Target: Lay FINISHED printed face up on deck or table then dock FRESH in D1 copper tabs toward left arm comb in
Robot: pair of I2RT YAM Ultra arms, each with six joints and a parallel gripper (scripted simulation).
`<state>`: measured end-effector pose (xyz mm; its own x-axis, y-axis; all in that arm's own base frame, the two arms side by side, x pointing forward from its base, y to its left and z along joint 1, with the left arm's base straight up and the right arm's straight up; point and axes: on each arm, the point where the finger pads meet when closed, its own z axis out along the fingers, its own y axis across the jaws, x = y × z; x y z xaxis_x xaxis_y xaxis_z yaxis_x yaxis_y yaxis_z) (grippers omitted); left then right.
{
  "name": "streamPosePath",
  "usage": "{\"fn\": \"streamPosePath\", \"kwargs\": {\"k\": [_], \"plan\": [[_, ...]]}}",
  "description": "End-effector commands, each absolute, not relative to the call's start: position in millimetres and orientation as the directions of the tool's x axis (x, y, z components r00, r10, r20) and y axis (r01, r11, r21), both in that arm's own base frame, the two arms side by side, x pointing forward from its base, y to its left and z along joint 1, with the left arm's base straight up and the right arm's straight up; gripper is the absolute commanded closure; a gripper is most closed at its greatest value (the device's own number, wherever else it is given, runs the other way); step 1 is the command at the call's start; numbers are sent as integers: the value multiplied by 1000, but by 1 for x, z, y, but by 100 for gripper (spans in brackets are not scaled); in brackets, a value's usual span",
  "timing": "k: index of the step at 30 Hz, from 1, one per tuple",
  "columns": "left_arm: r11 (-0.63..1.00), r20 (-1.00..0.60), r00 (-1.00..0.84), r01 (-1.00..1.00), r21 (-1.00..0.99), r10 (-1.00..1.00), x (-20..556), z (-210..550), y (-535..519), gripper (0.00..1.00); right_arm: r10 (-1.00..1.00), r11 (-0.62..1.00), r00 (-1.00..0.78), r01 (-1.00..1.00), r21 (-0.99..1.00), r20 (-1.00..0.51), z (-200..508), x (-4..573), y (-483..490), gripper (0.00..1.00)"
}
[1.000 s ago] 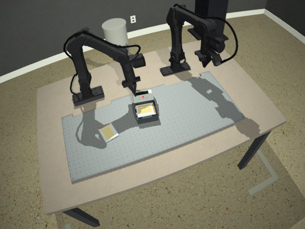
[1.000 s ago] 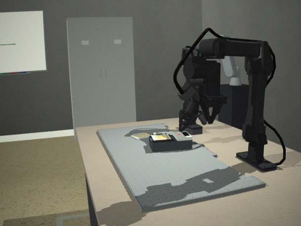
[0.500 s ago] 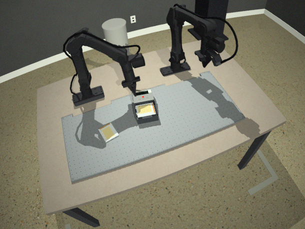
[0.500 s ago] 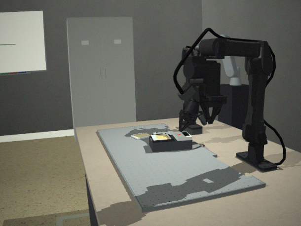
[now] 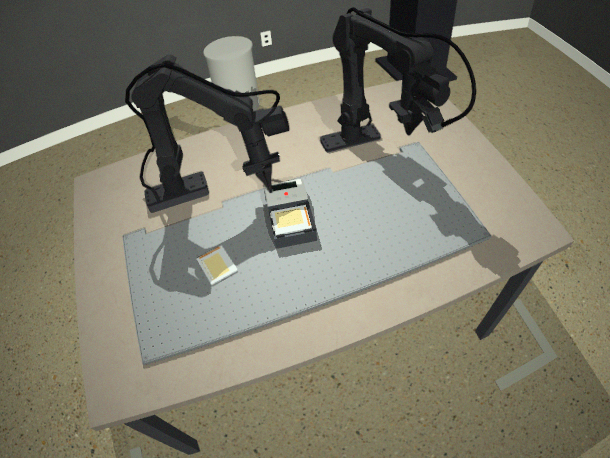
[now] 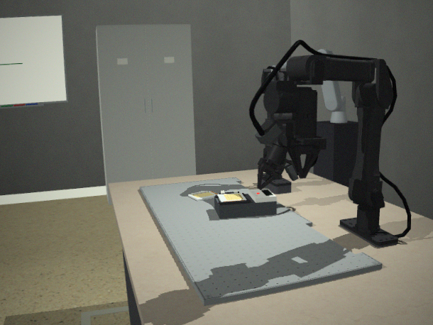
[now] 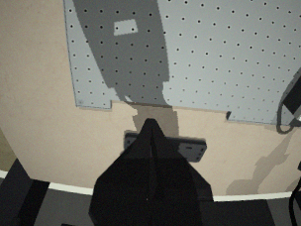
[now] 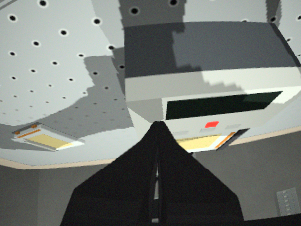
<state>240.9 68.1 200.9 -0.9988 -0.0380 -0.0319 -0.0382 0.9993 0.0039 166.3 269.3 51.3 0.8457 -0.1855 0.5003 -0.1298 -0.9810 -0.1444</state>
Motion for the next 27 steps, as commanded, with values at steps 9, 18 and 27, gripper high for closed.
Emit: {"fn": "streamPosePath", "kwargs": {"k": [9, 18, 27], "plan": [[999, 0, -999, -43, 0, -43, 237, 207, 70, 100, -114, -993, 927, -116, -14, 358, 1, 128, 239, 100], [999, 0, -999, -43, 0, -43, 237, 207, 70, 100, -114, -993, 927, -116, -14, 358, -2, 126, 237, 100], [999, 0, -999, -43, 0, -43, 237, 207, 70, 100, -114, -993, 927, -116, -14, 358, -4, 124, 235, 100]]}}
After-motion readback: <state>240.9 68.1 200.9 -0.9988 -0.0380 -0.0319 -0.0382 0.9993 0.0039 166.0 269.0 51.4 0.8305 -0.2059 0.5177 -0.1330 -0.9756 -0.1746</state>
